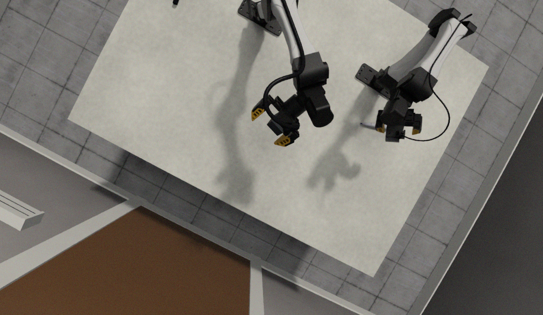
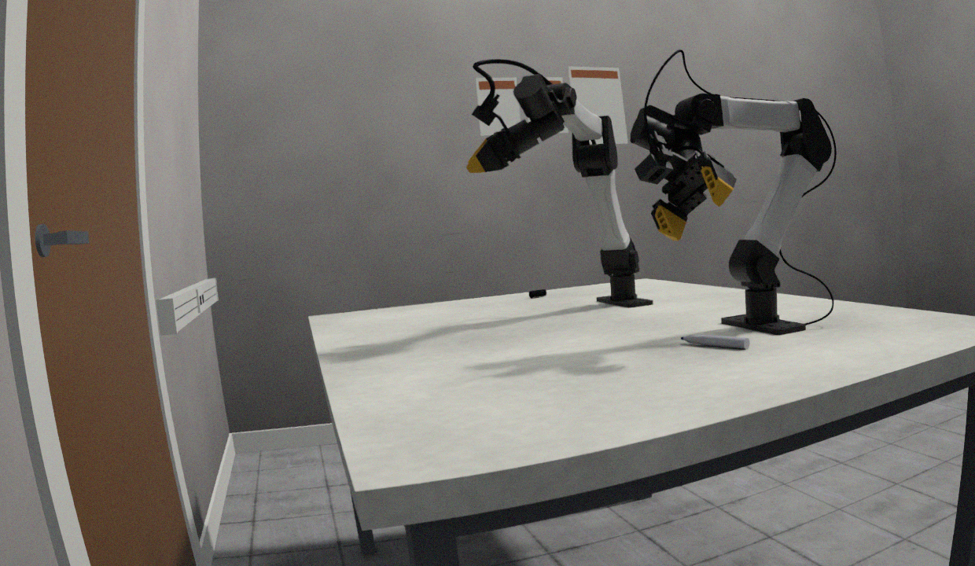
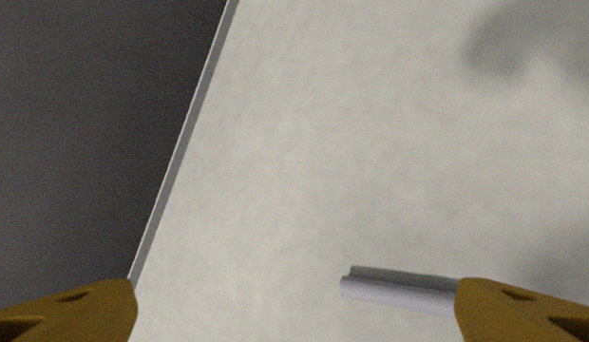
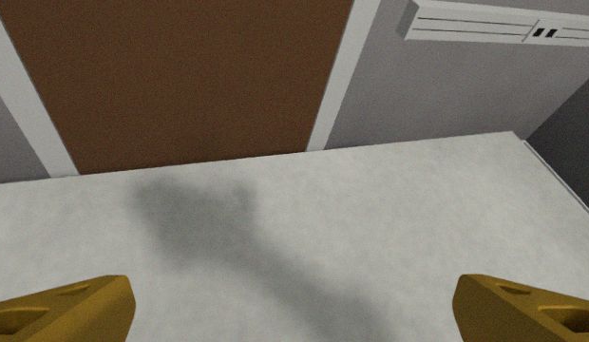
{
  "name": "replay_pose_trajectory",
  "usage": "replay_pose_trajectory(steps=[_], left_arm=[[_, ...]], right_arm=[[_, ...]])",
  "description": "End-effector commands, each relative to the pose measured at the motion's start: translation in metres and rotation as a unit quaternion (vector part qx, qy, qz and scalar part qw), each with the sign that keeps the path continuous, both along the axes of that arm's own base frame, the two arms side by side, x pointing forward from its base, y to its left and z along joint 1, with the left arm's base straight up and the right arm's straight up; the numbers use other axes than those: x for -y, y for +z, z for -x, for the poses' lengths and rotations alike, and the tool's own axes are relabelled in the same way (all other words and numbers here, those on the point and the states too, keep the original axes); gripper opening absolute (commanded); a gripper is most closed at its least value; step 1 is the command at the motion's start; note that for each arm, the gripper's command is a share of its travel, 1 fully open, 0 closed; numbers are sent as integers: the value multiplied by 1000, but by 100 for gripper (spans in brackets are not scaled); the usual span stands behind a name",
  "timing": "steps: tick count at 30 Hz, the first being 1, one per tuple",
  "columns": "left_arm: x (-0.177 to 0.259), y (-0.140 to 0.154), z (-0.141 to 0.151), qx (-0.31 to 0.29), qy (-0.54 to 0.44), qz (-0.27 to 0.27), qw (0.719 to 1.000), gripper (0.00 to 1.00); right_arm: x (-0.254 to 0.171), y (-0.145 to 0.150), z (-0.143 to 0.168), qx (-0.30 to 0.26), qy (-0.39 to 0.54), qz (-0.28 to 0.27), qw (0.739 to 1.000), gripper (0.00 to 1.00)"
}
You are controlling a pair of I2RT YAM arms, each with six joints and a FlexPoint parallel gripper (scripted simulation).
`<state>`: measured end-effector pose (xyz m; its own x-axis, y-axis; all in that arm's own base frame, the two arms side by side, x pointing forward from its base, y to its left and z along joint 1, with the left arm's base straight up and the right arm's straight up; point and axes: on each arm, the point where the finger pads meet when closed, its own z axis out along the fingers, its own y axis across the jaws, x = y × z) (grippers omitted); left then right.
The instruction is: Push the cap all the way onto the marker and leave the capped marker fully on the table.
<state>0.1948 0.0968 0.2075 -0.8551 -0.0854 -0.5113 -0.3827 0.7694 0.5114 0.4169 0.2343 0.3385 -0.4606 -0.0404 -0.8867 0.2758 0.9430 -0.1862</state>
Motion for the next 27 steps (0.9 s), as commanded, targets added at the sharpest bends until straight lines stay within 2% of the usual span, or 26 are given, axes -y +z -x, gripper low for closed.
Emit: replay_pose_trajectory(steps=[1,18,23,27], left_arm=[[0,3,-1,7,1,0,1000,100],[0,3,-1,7,1,0,1000,100],[2,-1,2,11,23,34,999,100],[4,-12,5,16,71,92,993,100]], right_arm=[[1,6,1,7,-1,-6,1000,100],[1,6,1,7,-1,-6,1000,100],[8,12,4,22,-16,-35,999,100],[18,6,9,31,-39,-69,996,100]])
